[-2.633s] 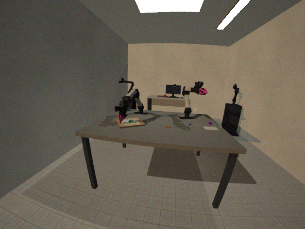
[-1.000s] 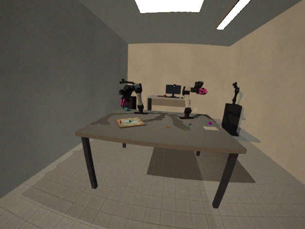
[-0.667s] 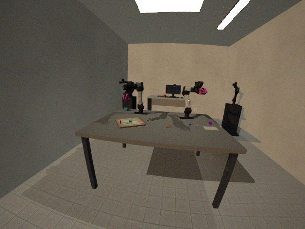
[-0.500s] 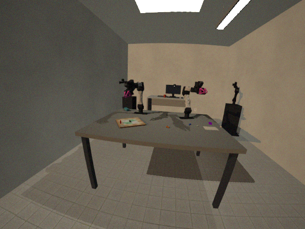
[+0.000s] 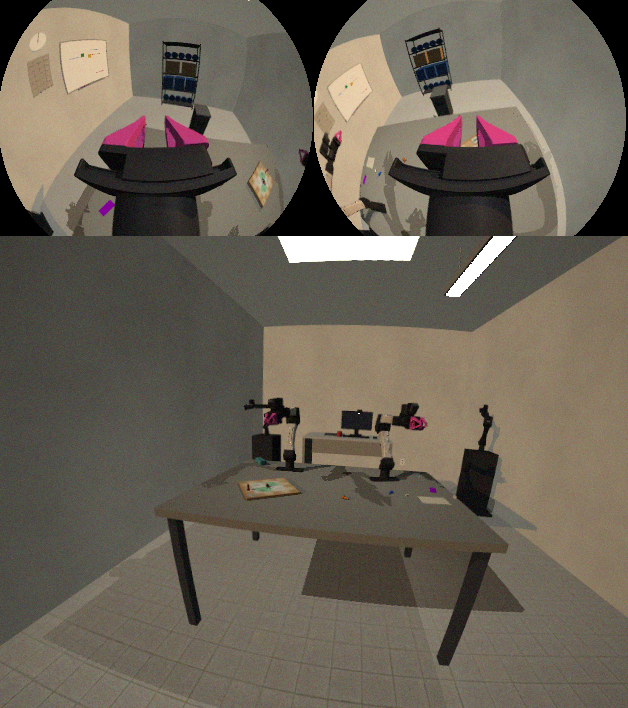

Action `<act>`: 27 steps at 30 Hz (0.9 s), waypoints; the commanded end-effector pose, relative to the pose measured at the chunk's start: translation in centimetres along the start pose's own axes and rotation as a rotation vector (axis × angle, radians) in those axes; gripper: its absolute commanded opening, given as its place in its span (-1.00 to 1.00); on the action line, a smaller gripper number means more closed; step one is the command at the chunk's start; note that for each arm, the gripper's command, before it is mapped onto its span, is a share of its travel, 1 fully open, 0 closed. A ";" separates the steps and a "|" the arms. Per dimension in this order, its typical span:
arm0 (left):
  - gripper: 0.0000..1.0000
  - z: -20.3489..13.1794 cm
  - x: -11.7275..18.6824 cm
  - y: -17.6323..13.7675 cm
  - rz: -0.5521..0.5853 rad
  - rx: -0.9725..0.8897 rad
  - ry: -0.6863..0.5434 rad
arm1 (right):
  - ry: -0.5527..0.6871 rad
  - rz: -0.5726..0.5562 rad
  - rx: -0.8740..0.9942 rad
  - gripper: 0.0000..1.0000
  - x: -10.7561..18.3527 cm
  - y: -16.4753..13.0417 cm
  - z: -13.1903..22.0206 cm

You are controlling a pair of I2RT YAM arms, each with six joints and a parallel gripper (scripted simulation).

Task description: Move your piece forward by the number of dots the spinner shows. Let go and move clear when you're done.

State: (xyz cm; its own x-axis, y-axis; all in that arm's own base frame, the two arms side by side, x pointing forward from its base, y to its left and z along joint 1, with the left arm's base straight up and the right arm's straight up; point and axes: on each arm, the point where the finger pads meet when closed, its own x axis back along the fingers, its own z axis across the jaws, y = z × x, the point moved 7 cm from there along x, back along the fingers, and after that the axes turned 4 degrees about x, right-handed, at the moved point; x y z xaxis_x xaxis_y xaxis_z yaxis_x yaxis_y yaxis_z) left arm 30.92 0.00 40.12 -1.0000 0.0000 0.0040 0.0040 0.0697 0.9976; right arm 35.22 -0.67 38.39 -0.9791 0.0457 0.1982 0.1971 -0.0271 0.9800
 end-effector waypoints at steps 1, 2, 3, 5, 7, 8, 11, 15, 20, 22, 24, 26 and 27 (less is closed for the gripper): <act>-0.41 0.0 0.2 0.4 -0.021 0.000 -0.001 | 0.024 -0.110 0.049 -0.55 0.8 0.8 0.0; -0.41 0.0 0.6 0.5 -0.030 0.000 -0.002 | 0.022 -0.143 0.061 -0.55 1.7 1.2 -0.2; -0.41 0.0 0.7 0.7 -0.035 0.000 -0.002 | 0.037 -0.168 0.076 -0.55 2.4 1.3 0.2; -0.41 0.0 0.2 0.4 -0.023 0.000 -0.002 | 0.068 -0.211 0.104 -0.55 3.6 1.3 1.1; -0.41 0.0 0.2 0.1 -0.001 0.000 0.000 | 0.057 -0.234 0.120 -0.55 4.3 1.0 0.6; -0.41 0.0 0.2 0.1 -0.003 0.000 0.000 | 0.059 -0.238 0.123 -0.55 4.6 0.9 0.7; -0.41 0.0 0.2 0.3 -0.007 0.000 0.000 | 0.070 -0.212 0.113 -0.55 4.3 0.2 1.0; -0.41 0.0 0.3 0.6 -0.014 0.000 -0.001 | 0.046 -0.285 0.088 -0.55 6.0 3.1 0.5; -0.41 0.0 0.3 0.6 -0.014 0.000 -0.001 | 0.048 -0.232 0.089 -0.55 4.4 1.9 0.5; -0.41 0.0 0.3 0.6 -0.014 0.000 -0.001 | 0.048 -0.232 0.089 -0.55 4.4 1.9 0.5; -0.41 0.0 0.3 0.6 -0.014 0.000 -0.001 | 0.048 -0.232 0.089 -0.55 4.4 1.9 0.5; -0.41 0.0 0.3 0.6 -0.014 0.000 -0.001 | 0.048 -0.232 0.089 -0.55 4.4 1.9 0.5; -0.41 0.0 0.3 0.6 -0.014 0.000 -0.001 | 0.048 -0.232 0.089 -0.55 4.4 1.9 0.5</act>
State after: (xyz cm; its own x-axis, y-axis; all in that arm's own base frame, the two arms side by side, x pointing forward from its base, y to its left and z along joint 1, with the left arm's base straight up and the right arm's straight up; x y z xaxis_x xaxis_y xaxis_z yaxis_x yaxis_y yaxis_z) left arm 30.89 0.00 40.19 -1.0000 0.0000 0.0002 0.0002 0.0697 0.9976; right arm 31.02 0.03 40.23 -1.0000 -0.0046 -0.0051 -0.0054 0.0709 0.9975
